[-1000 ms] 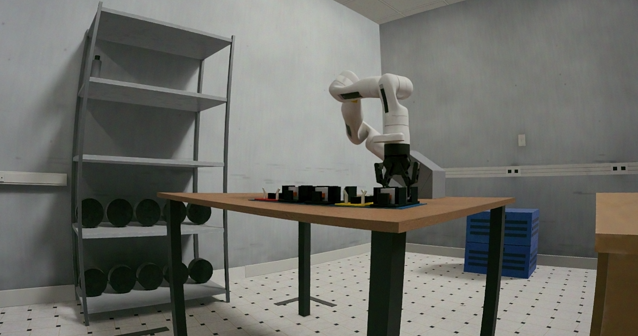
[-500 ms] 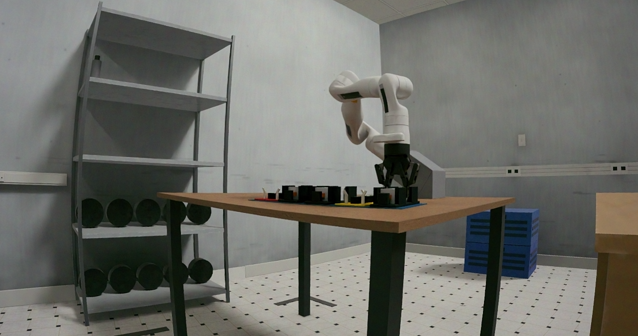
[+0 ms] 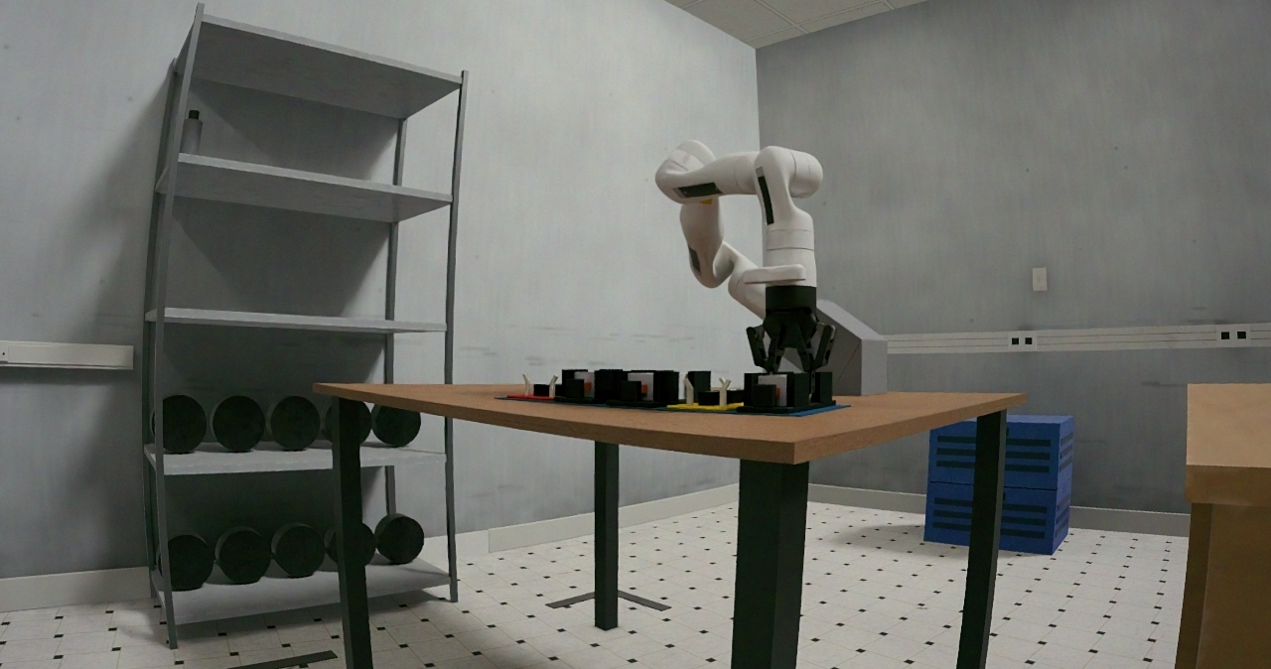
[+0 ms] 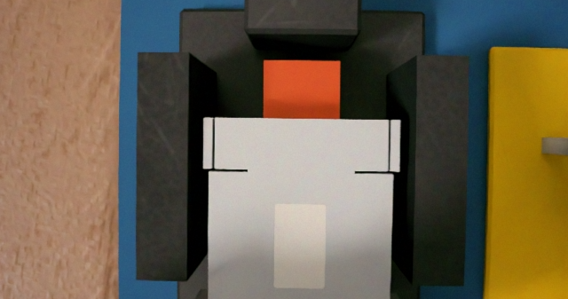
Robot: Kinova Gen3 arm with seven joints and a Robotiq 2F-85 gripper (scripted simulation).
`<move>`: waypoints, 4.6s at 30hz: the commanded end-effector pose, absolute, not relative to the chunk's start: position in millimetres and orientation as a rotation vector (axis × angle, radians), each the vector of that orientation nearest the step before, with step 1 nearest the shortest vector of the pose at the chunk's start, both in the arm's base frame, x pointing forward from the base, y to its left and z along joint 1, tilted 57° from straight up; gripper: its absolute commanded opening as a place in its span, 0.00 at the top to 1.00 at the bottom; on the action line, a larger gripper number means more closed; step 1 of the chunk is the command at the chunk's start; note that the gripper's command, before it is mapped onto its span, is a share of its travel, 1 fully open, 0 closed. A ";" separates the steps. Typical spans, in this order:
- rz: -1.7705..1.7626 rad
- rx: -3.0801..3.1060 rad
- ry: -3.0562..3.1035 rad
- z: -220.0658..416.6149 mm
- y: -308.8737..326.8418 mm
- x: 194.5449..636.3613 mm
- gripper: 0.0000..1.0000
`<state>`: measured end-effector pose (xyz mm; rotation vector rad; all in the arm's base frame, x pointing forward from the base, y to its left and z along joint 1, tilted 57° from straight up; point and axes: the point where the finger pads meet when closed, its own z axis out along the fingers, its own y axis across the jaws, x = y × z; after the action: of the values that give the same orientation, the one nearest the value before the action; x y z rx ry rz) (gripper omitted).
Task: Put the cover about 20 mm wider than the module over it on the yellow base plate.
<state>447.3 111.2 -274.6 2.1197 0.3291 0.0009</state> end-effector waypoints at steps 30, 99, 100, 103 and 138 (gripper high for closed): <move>0.003 2.121 0.330 -257.9 137.3 443.7 1.00; 0.003 2.121 0.330 -241.7 161.9 439.8 1.00; 0.003 2.121 0.330 -241.7 161.9 439.8 1.00; 0.003 2.121 0.330 -241.7 161.9 439.8 1.00; 0.003 2.121 0.330 -242.3 161.1 439.9 0.00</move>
<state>439.5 160.5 -242.3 2.1196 0.3290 0.0006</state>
